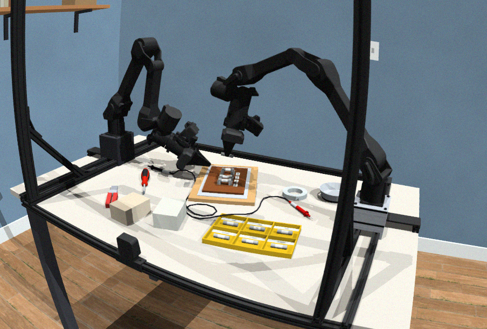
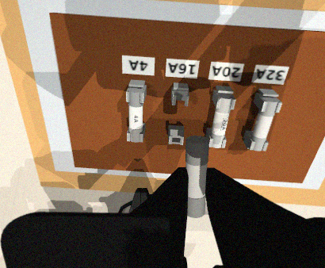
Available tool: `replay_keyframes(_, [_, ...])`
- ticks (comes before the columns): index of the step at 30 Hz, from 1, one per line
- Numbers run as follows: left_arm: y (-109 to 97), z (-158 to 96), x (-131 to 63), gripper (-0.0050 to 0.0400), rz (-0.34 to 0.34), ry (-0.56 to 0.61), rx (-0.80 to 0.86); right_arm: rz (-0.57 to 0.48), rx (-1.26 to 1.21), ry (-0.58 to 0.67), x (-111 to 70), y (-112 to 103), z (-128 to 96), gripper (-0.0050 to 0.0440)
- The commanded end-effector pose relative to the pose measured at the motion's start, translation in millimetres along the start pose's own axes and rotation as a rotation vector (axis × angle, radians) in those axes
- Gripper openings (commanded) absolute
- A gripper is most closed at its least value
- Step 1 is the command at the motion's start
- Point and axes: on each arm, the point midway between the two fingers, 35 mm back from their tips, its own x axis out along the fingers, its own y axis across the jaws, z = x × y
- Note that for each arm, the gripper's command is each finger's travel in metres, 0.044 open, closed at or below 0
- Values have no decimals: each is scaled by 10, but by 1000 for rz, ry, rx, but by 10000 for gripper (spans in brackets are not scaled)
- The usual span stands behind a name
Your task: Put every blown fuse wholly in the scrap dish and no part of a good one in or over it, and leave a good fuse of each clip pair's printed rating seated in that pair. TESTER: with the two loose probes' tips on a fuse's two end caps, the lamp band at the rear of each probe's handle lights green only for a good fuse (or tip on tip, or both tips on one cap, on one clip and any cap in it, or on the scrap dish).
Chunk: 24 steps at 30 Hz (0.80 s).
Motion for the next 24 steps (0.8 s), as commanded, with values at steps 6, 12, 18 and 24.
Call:
replay_keyframes(6, [-12, 86, -20, -50, -3, -11, -6, 19, -6, 26, -114, 30, -71, -50])
replay_keyframes(12, [-12, 86, -20, -50, -3, -11, -6, 19, -6, 26, -114, 30, -71, -50])
replay_keyframes(18, [-13, 86, -20, -50, -3, -11, -6, 19, -6, 26, -114, 30, -71, -50])
replay_keyframes(24, [-13, 86, -20, -50, -3, -11, -6, 19, -6, 26, -114, 30, -71, -50])
